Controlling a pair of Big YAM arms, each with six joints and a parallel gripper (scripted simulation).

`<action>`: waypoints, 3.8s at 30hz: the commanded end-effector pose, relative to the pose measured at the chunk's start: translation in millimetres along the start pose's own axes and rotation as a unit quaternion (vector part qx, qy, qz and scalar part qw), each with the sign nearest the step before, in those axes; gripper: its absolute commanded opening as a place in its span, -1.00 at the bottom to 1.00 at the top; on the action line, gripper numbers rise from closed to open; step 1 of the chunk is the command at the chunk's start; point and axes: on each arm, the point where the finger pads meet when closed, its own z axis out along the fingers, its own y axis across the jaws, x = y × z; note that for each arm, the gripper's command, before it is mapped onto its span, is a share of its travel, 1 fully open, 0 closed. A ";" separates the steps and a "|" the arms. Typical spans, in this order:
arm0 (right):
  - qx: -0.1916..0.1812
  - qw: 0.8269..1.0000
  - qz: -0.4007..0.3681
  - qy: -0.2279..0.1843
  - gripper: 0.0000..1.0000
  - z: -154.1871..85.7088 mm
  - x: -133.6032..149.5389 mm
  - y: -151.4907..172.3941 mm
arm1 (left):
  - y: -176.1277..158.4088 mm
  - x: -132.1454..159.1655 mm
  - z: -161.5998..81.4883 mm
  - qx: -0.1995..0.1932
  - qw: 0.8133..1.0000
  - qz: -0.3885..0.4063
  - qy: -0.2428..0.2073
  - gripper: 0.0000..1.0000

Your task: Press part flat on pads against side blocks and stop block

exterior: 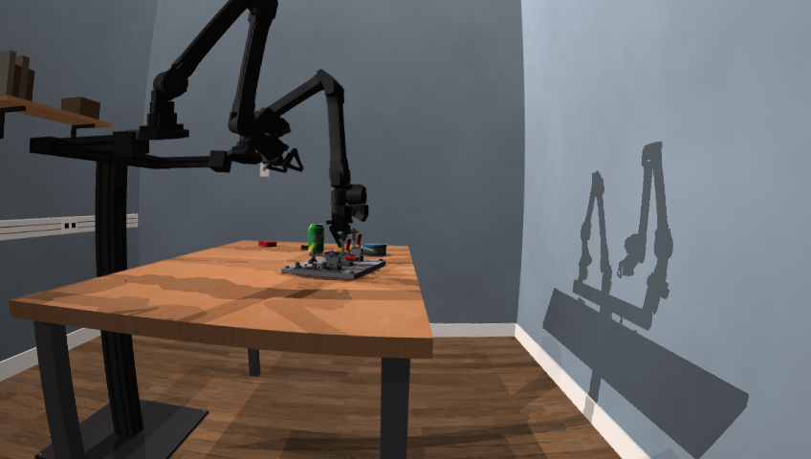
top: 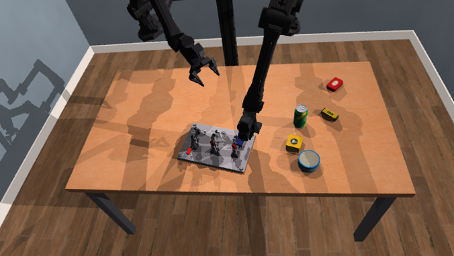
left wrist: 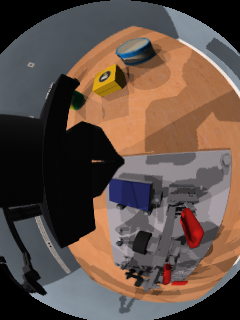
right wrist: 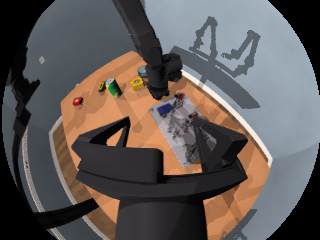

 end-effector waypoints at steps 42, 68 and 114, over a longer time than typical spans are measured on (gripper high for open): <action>0.000 1.000 0.000 -0.004 1.00 2.2 -2.8 0.1 | -16.3 2.0 41.3 -0.008 0.999 0.012 0.040 -1.00; 0.000 1.000 0.000 -0.004 1.00 2.2 -2.8 0.1 | -45.3 -15.9 22.6 -0.005 0.999 0.010 0.032 -1.00; 0.000 1.000 0.000 -0.004 1.00 2.2 -2.8 0.1 | -15.9 -1.6 11.2 -0.004 0.999 0.016 0.031 -0.99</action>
